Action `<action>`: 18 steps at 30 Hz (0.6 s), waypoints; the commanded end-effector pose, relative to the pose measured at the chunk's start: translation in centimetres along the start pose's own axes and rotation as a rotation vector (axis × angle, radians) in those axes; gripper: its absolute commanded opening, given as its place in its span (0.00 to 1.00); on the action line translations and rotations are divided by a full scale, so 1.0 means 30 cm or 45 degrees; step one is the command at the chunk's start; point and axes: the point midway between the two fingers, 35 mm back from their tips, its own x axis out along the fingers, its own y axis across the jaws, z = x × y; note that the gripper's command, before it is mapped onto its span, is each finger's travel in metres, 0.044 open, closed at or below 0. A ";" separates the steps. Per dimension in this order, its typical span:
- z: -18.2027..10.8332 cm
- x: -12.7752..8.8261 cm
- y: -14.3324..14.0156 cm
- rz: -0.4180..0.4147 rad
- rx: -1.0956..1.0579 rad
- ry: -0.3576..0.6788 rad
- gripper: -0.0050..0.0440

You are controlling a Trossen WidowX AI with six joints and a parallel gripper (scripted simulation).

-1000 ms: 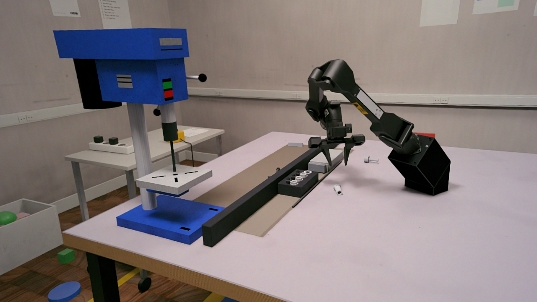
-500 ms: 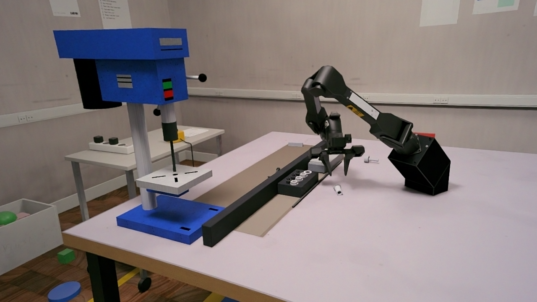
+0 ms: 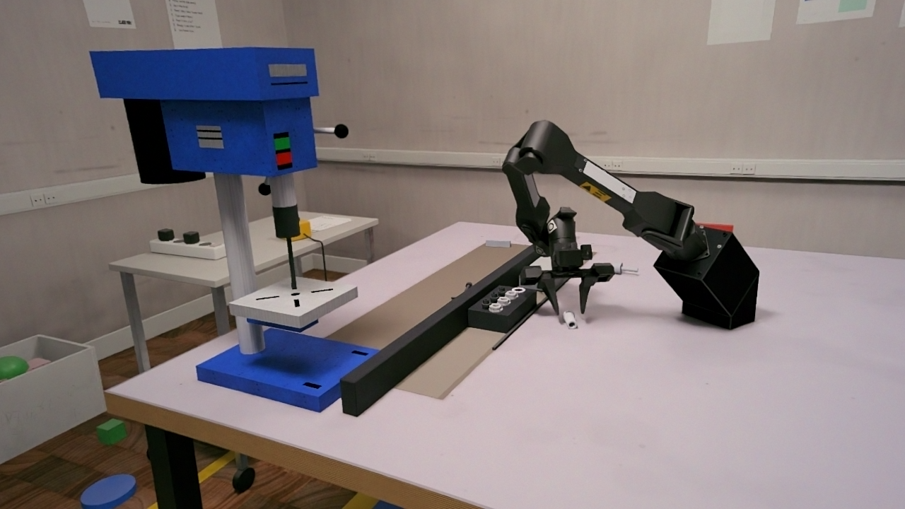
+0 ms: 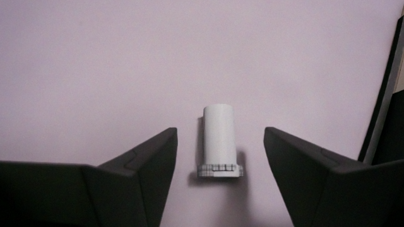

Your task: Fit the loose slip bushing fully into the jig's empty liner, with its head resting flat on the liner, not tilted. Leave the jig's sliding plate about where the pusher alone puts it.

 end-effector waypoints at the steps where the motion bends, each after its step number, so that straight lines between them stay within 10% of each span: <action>1: -0.011 0.021 0.001 -0.001 0.006 -0.001 0.58; 18: -0.030 0.043 -0.006 -0.001 -0.011 0.008 0.46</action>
